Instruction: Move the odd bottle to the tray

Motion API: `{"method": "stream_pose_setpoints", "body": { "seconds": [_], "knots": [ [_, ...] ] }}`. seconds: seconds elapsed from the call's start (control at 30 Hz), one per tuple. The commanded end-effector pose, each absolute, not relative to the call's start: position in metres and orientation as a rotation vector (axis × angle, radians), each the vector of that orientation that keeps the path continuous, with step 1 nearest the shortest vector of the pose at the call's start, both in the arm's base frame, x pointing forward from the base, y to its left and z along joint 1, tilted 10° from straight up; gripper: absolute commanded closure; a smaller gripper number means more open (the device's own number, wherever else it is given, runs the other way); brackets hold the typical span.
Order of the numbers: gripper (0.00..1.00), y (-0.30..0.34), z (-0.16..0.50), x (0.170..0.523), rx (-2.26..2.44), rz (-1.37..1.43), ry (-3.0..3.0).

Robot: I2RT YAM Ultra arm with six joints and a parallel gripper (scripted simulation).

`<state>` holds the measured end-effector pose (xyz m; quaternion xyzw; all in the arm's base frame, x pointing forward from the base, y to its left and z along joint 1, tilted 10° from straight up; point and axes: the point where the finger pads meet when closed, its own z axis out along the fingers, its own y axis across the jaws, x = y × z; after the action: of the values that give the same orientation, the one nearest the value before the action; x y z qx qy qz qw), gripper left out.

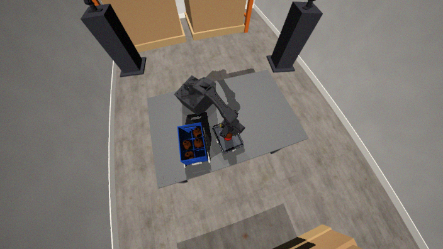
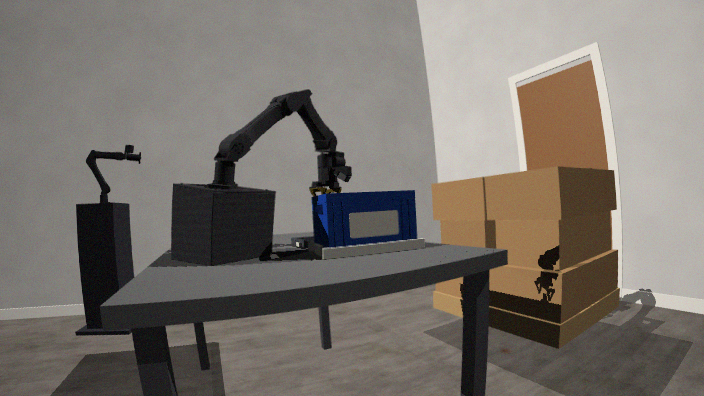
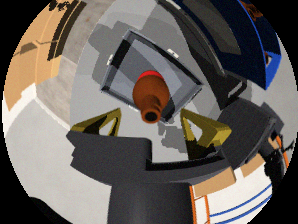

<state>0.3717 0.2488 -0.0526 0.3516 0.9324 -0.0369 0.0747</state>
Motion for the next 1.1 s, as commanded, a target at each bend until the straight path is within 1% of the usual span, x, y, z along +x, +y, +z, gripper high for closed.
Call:
{"method": "stream_pose_setpoints", "body": {
  "seconds": [0.0, 0.63, 1.07],
  "knots": [
    [0.00, 0.250, -0.045, 0.377, 1.048, -0.082, 2.780],
    [0.00, 0.250, -0.044, 0.377, 1.048, -0.081, 2.780],
    [0.00, 0.258, -0.026, 0.378, 1.042, -0.060, 2.774]
  ]
}}
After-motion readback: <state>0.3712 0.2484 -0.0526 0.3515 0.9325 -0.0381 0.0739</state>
